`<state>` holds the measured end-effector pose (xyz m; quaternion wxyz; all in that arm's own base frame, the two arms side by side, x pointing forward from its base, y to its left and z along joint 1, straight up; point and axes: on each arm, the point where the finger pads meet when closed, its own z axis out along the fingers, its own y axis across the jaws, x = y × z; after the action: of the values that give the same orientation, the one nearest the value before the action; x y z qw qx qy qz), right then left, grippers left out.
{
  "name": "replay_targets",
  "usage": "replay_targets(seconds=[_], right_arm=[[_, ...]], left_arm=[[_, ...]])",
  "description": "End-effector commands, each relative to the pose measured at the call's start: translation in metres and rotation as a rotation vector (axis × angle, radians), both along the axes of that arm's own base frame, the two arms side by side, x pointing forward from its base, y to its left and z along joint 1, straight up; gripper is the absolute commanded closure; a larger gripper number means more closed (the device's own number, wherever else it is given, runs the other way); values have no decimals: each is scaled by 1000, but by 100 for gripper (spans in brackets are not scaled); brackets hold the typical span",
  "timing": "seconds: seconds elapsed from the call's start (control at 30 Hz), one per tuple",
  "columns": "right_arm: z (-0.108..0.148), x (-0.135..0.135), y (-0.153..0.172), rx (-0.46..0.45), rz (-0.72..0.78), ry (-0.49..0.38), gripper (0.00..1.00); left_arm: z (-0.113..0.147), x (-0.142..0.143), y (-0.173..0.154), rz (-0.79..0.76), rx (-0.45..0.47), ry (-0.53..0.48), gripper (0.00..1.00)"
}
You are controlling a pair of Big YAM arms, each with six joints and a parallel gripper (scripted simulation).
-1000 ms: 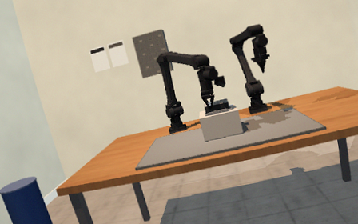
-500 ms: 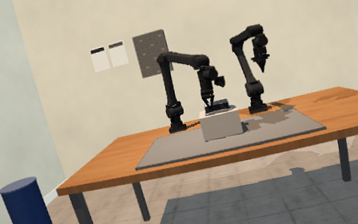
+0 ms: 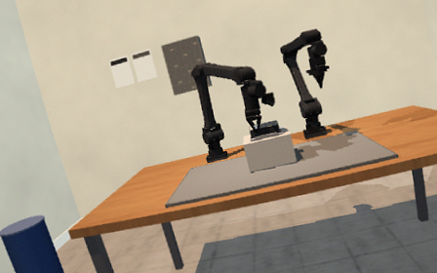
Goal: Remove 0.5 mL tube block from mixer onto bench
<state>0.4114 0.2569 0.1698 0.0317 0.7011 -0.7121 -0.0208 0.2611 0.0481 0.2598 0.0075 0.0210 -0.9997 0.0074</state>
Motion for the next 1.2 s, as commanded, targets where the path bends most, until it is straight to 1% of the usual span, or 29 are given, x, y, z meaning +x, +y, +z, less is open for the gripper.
replay_targets(seconds=[0.0,0.23,0.57,0.83,1.0,1.17], right_arm=[[70,29,9,98,-19,-150,100],[70,29,9,98,-18,-150,100],[69,28,8,95,-16,-146,100],[69,23,6,84,-15,-128,100],[82,20,4,84,-15,-128,100],[82,20,4,85,-7,-130,100]], left_arm=[[3,1,1,2,2,-13,100],[0,-1,1,2,0,-5,100],[15,8,3,3,8,-45,100],[20,11,4,4,11,-56,100],[22,12,4,4,12,-61,100],[23,13,4,5,13,-65,100]])
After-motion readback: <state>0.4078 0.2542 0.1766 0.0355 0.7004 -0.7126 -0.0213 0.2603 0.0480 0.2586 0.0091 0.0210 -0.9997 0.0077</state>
